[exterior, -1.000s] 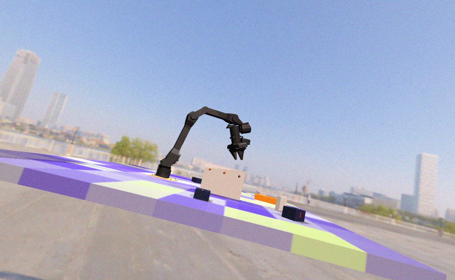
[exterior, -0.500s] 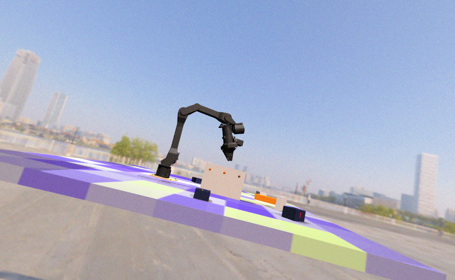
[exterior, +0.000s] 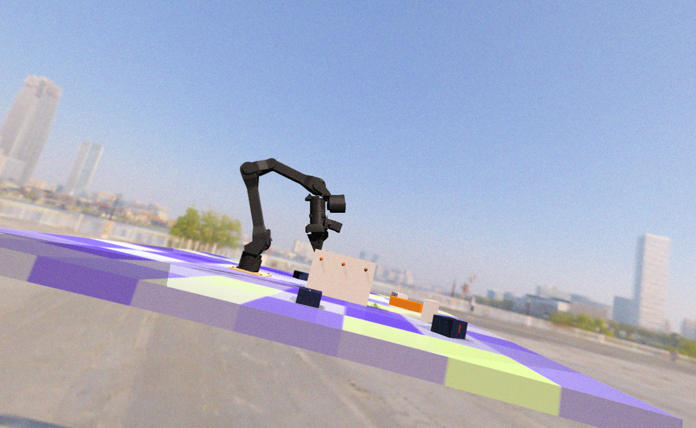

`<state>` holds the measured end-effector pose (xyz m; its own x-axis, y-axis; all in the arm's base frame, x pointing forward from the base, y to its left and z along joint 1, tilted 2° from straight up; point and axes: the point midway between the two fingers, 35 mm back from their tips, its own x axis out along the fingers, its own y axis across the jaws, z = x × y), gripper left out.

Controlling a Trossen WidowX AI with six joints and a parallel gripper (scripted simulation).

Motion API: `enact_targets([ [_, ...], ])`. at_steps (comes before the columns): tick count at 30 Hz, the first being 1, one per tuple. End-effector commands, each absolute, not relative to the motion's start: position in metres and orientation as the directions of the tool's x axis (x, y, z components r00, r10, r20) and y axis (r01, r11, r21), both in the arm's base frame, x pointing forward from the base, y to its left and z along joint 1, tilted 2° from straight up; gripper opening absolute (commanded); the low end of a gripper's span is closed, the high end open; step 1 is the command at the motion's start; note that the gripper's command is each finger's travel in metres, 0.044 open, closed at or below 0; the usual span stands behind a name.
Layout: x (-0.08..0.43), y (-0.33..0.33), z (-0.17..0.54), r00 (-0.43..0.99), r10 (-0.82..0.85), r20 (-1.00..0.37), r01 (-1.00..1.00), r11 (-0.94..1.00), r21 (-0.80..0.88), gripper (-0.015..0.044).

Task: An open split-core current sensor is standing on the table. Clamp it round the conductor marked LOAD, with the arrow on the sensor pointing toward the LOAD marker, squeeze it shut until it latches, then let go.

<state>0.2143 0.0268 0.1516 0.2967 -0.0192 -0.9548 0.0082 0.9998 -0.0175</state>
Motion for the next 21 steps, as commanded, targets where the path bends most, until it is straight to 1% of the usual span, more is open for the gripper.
enact_targets([
  [1, 0.213, 0.025, 0.149, 0.306, -0.023, -0.952, 0.022, 1.0, -0.017, 0.0282],
  [21, 0.225, 0.025, 0.119, 0.306, -0.023, -0.952, 0.022, 1.0, -0.017, 0.0282],
])
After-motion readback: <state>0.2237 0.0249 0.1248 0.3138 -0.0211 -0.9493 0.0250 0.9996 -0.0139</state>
